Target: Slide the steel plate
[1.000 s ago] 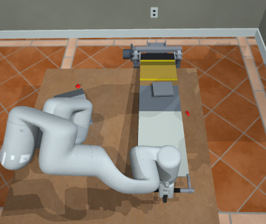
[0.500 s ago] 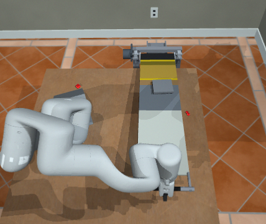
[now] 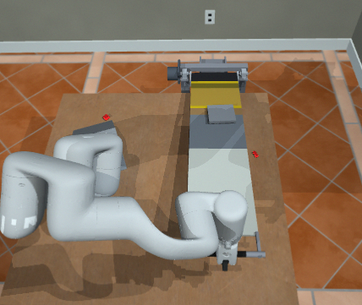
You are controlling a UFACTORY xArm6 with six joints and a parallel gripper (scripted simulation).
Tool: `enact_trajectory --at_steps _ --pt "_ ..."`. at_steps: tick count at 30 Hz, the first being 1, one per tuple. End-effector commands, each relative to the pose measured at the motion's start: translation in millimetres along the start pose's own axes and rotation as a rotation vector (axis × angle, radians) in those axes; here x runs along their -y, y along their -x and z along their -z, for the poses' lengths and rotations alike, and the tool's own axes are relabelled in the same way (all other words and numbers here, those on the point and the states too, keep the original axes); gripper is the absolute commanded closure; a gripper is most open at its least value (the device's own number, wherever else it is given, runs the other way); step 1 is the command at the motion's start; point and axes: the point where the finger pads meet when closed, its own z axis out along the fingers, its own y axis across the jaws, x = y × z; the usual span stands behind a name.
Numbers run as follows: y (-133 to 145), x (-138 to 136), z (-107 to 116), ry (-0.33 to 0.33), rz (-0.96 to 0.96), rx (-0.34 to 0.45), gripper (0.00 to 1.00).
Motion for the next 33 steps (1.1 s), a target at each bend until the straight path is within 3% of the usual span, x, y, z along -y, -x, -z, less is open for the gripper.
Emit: enact_trajectory --at_steps 1,33 --pt "0.8 1.4 0.1 -0.001 -0.002 0.003 1.0" --pt "0.8 -3.7 26.7 -0.001 -0.002 0.003 1.0"
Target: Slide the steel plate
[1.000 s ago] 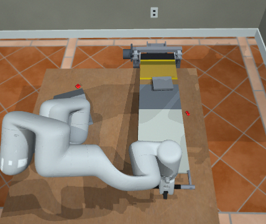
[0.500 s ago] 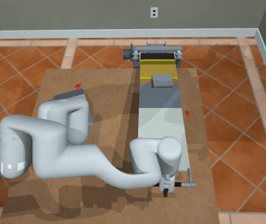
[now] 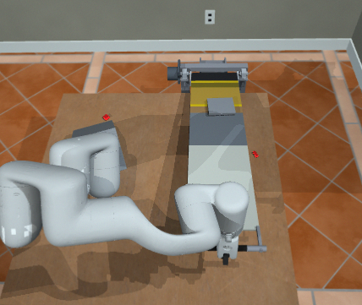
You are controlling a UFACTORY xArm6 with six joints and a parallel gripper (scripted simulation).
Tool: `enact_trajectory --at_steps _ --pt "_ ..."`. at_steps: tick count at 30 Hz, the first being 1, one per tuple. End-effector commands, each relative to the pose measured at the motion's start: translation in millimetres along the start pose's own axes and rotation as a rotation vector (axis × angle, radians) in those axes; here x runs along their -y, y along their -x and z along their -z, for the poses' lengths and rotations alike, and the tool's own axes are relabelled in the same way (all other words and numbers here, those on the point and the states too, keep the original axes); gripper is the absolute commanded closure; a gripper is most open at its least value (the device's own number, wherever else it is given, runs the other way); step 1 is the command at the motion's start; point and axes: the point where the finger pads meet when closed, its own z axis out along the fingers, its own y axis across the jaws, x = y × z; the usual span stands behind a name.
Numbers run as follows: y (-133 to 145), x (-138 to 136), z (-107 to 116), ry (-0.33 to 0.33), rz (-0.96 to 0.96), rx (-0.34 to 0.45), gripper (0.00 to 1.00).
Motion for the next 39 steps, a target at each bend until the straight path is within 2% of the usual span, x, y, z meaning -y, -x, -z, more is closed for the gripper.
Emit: enact_trajectory --at_steps 1,14,39 --pt "0.8 1.5 0.0 -0.001 -0.003 0.003 1.0" --pt "0.8 -1.4 13.8 -0.001 -0.003 0.003 1.0" --pt "0.8 -0.5 7.8 -0.001 -0.003 0.003 1.0"
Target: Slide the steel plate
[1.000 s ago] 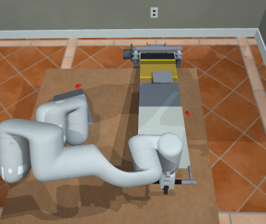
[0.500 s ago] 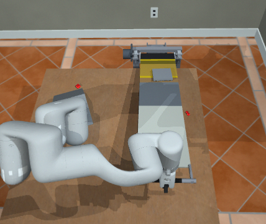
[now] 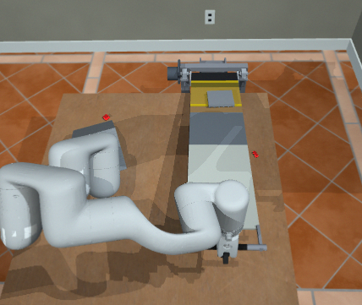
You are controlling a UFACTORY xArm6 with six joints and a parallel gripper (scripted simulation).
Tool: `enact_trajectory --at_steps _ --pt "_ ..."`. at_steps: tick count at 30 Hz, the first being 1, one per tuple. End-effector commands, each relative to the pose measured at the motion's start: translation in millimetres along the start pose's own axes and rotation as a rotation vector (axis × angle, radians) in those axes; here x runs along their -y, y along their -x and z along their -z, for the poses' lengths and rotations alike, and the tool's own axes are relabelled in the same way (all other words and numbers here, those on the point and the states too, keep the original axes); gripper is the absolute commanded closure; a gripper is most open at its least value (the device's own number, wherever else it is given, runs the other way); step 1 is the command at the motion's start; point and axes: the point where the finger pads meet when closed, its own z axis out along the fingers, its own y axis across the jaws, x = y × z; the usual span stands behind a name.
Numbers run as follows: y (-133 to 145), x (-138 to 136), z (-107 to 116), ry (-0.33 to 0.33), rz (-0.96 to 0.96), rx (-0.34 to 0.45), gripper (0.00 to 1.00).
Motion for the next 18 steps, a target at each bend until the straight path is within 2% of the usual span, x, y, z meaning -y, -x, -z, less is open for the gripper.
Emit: enact_trajectory --at_steps 1,11,18 --pt "0.9 0.3 4.1 0.0 -0.002 0.004 1.0" --pt "0.9 -0.5 8.6 0.0 -0.002 0.004 1.0" --pt "0.9 1.0 0.7 0.0 -0.002 0.004 1.0"
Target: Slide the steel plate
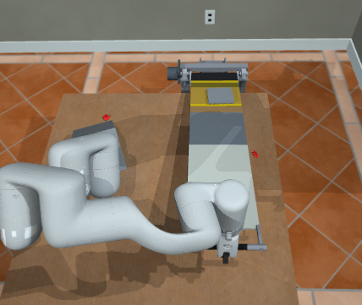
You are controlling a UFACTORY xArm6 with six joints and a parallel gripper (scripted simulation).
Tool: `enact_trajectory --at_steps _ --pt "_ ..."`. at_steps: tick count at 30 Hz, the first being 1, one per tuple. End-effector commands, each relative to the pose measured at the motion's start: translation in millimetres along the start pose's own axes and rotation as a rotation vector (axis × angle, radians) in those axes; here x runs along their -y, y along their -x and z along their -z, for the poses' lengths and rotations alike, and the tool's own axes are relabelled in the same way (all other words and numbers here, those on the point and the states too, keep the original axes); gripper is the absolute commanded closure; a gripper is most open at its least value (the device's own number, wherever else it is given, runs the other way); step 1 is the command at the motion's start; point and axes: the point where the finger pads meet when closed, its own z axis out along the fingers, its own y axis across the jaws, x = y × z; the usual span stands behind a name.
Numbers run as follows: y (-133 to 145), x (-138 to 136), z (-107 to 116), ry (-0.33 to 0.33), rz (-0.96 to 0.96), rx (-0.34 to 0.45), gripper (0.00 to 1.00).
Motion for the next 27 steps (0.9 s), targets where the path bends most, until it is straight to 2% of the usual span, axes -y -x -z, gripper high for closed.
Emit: enact_trajectory --at_steps 1,10,27 --pt "0.9 1.0 0.8 0.0 -0.002 0.004 1.0" --pt "0.9 -0.5 8.3 0.0 -0.002 0.004 1.0" --pt "1.0 4.4 -16.2 0.0 -0.002 0.004 1.0"
